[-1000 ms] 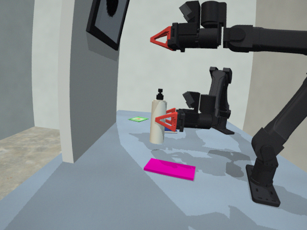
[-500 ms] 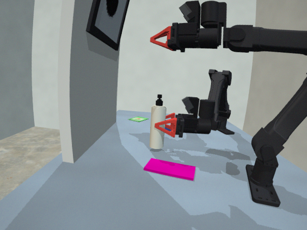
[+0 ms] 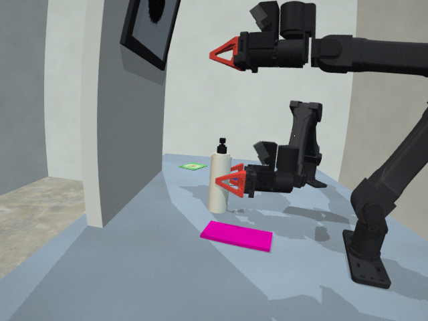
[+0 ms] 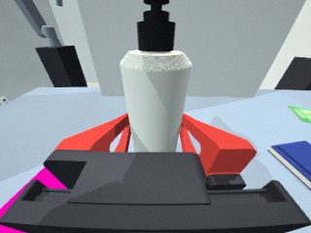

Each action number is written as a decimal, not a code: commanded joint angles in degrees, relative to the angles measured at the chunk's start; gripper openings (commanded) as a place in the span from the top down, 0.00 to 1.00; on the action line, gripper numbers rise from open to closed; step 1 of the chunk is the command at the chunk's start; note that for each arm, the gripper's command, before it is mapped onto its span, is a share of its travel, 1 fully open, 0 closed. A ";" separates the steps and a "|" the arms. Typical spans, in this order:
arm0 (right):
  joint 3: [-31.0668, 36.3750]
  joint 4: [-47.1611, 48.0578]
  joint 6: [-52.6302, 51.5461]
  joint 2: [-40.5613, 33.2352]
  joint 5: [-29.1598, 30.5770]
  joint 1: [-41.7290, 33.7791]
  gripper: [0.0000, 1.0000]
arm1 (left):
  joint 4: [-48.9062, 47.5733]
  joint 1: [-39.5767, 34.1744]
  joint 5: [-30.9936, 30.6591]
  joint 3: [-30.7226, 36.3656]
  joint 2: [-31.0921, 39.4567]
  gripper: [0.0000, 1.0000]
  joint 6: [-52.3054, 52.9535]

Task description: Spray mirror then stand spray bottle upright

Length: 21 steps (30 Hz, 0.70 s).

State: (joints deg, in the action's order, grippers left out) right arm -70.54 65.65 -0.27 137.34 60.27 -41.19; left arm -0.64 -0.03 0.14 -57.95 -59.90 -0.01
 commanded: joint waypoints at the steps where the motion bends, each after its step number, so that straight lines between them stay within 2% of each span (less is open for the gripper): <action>1: -2.32 2.54 -0.21 -0.36 0.11 0.63 1.00 | 0.19 -0.26 0.38 -1.67 -0.22 1.00 0.40; 3: -2.18 2.95 0.05 -2.00 -0.12 0.50 1.00 | 0.19 -0.26 0.38 -1.67 -0.22 1.00 0.40; 4: -2.23 2.98 0.08 -2.00 -0.19 0.52 0.04 | 0.19 -0.26 0.38 -1.67 -0.22 1.00 0.40; 10: -2.39 0.77 0.13 0.66 -0.22 0.32 0.04 | 0.19 -0.26 0.38 -1.67 -0.22 1.00 0.40; 21: 1.90 1.02 0.28 -1.65 0.62 -0.94 0.04 | 0.19 -0.26 0.38 -1.67 -0.22 1.00 0.40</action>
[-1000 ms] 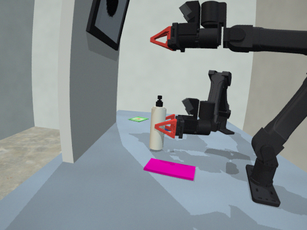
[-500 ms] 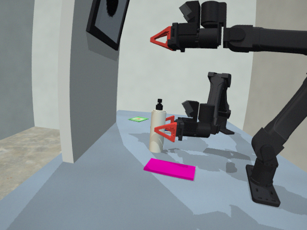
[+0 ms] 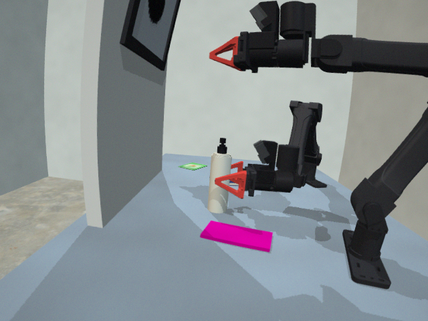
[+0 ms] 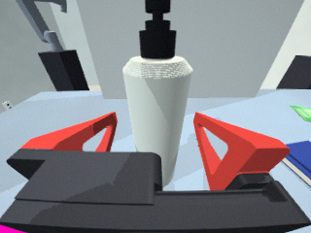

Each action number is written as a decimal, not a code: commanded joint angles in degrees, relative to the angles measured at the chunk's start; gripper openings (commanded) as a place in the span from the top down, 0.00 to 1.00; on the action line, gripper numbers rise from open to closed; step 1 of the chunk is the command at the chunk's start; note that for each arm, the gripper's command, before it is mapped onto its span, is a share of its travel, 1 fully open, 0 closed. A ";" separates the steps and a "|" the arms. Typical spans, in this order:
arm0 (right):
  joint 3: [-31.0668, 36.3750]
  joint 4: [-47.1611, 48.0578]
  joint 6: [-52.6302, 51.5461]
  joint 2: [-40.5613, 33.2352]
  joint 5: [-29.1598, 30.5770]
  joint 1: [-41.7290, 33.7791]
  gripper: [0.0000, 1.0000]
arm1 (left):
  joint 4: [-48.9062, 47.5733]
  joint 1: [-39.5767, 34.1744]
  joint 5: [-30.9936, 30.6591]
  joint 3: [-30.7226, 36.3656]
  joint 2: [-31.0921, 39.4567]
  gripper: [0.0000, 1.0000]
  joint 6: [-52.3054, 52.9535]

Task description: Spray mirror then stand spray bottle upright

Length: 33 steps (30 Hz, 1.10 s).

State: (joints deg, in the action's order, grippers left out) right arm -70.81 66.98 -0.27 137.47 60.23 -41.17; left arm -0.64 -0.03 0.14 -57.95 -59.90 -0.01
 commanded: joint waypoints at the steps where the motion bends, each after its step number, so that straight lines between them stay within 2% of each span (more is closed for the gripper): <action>1: 1.96 1.34 0.14 -1.65 1.04 -1.25 0.04 | 0.19 -0.26 0.38 -1.67 -0.22 1.00 0.40; 20: 8.58 5.21 0.29 -4.57 7.50 -7.74 0.04 | 0.19 -0.26 0.38 -1.67 -0.22 1.00 0.40; 26: 5.37 1.79 0.32 -6.66 5.38 -5.95 0.04 | 0.19 -0.26 0.38 -1.67 -0.22 1.00 0.40; 33: 5.16 -3.06 0.89 -10.59 2.41 -4.46 0.04 | 0.19 -0.26 0.38 -1.67 -0.22 1.00 0.40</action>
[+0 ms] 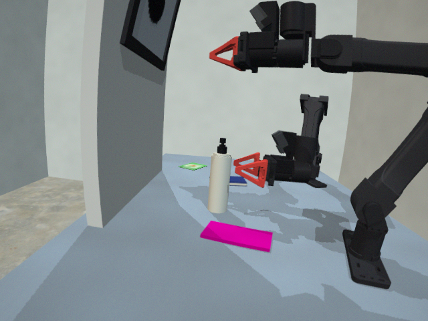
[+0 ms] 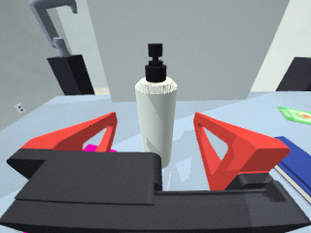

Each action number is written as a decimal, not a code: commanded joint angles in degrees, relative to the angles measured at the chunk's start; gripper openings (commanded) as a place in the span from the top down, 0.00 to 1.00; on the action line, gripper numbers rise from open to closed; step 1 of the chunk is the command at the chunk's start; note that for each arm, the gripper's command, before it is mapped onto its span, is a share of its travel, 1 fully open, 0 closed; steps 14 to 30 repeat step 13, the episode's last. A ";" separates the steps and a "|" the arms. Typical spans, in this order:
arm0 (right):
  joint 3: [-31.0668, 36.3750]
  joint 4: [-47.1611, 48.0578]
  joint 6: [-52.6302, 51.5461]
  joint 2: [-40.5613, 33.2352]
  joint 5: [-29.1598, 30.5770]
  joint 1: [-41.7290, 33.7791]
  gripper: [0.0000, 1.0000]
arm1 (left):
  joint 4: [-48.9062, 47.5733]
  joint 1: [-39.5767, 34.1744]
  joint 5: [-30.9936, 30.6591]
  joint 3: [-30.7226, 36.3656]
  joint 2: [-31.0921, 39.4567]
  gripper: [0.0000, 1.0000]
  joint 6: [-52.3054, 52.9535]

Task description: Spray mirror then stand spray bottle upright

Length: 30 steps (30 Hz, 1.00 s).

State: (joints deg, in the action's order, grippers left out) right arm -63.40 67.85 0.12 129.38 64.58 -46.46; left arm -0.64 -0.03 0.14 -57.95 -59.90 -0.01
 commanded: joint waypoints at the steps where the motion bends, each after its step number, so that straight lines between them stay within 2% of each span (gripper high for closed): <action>1: -2.29 -5.22 0.51 -3.24 -2.55 1.08 0.04 | 0.19 -0.26 0.38 -1.67 -0.22 1.00 0.40; 9: -2.21 -14.08 0.10 -11.66 -6.91 4.27 0.04 | 0.19 -0.26 0.38 -1.67 -0.22 1.00 0.40; 30: -2.86 -16.10 -0.88 -11.87 -7.09 4.35 0.04 | 0.19 -0.26 0.38 -1.67 -0.22 1.00 0.40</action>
